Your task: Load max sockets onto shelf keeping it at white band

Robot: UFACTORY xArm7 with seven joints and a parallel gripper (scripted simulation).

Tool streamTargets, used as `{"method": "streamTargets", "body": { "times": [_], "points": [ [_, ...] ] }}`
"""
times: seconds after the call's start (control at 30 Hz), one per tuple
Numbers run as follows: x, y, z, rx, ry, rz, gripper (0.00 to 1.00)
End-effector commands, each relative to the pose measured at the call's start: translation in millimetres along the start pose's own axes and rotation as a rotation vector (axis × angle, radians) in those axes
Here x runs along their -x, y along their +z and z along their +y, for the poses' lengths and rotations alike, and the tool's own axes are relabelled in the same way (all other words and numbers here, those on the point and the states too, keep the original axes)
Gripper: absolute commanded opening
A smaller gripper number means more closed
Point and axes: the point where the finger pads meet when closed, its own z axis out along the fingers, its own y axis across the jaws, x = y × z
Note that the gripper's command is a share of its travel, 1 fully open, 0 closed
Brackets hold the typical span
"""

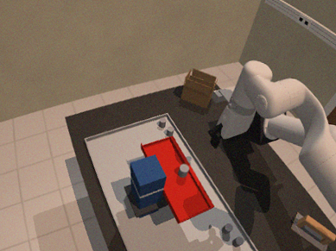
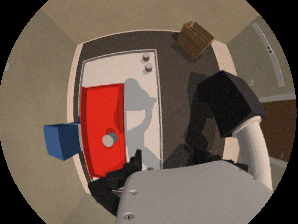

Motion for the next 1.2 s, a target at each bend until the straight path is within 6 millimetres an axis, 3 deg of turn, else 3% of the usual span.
{"method": "streamTargets", "body": {
  "times": [0.0, 0.13, 0.27, 0.3, 0.33, 0.37, 0.47, 0.57, 0.63, 0.7, 0.73, 1.0, 1.17],
  "points": [
    [-0.3, -1.4, 0.4, -0.004, -0.014, 0.002, 1.00],
    [-0.8, -12.2, 5.4, -0.029, 0.002, 0.002, 1.00],
    [1.1, -59.3, 33.2, -0.159, 0.077, -0.008, 1.00],
    [1.1, -59.3, 33.2, -0.159, 0.077, -0.008, 1.00],
    [3.6, -74.5, 44.5, -0.211, 0.103, -0.014, 1.00],
    [3.6, -74.5, 44.5, -0.211, 0.103, -0.014, 1.00],
    [12.1, -103.9, 70.5, -0.331, 0.157, -0.033, 1.00],
    [12.1, -103.9, 70.5, -0.331, 0.157, -0.033, 1.00],
    [25.1, -128.0, 97.7, -0.466, 0.205, -0.060, 1.00],
    [25.1, -128.0, 97.7, -0.466, 0.205, -0.060, 1.00],
    [32.6, -137.3, 110.3, -0.534, 0.224, -0.075, 1.00],
    [65.7, -160.9, 151.2, -0.802, 0.270, -0.139, 1.00],
    [73.4, -164.1, 158.4, -0.860, 0.274, -0.153, 1.00]
  ]
}}
